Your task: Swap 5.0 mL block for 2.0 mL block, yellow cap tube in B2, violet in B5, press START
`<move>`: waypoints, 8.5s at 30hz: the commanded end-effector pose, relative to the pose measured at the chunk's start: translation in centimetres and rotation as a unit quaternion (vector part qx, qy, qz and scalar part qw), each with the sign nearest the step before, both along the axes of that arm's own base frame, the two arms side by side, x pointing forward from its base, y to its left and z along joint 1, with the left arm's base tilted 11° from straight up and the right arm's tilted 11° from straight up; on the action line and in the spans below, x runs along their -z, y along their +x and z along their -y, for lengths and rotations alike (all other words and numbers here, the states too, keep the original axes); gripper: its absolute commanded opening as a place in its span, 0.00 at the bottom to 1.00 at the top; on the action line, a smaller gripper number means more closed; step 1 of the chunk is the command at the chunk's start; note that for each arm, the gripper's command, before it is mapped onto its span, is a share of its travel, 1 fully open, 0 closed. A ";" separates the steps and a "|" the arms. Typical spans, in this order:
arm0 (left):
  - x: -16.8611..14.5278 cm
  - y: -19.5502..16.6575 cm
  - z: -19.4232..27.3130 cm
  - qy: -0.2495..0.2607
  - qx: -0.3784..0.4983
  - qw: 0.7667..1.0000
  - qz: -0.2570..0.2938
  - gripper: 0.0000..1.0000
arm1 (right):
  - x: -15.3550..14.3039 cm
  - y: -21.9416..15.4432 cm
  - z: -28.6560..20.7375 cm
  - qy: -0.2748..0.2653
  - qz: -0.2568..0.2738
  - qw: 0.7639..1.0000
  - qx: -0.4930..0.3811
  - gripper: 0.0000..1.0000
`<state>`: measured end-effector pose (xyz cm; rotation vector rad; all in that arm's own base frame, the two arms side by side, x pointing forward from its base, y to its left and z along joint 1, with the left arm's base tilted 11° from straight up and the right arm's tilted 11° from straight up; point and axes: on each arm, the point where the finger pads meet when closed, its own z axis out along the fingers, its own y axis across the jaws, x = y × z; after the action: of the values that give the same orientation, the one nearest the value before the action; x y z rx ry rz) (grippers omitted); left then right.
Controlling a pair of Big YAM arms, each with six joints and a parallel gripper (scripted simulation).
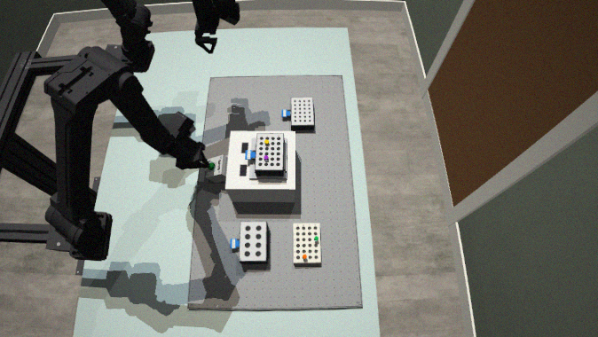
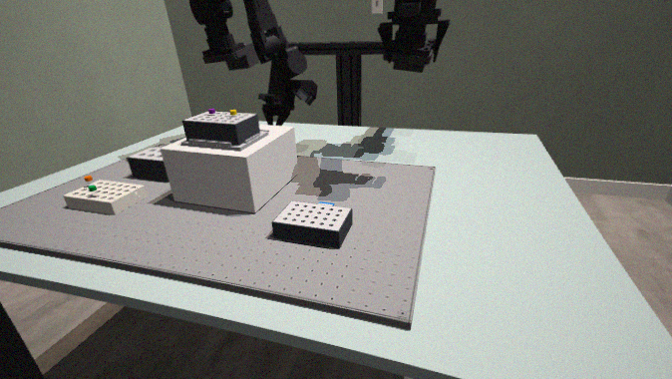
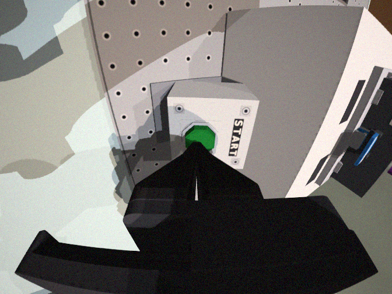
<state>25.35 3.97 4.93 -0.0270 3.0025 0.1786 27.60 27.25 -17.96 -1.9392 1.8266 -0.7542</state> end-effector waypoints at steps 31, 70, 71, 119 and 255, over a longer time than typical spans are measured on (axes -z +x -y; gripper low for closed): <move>-1.2 1.4 0.2 -0.001 0.002 1.000 0.021 1.00 | -0.5 1.0 -0.4 0.011 0.004 1.000 0.012 0.00; -1.0 1.2 0.2 -0.001 0.002 1.000 0.019 1.00 | -0.7 1.8 -1.4 0.024 0.015 1.000 0.002 0.00; -1.0 1.2 0.2 -0.001 0.002 1.000 0.019 1.00 | -0.7 1.8 -1.4 0.024 0.015 1.000 0.002 0.00; -0.8 1.0 0.3 -0.002 0.002 1.000 0.017 1.00 | 0.1 1.6 -1.0 0.016 0.010 1.000 0.002 0.00; -1.9 2.2 0.2 0.000 0.002 0.999 0.032 1.00 | -5.1 -2.2 -1.9 0.022 0.010 1.000 0.010 0.00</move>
<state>25.16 3.95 4.77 -0.0267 3.0068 0.1783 25.17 28.22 -14.17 -1.9283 1.8239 -0.7483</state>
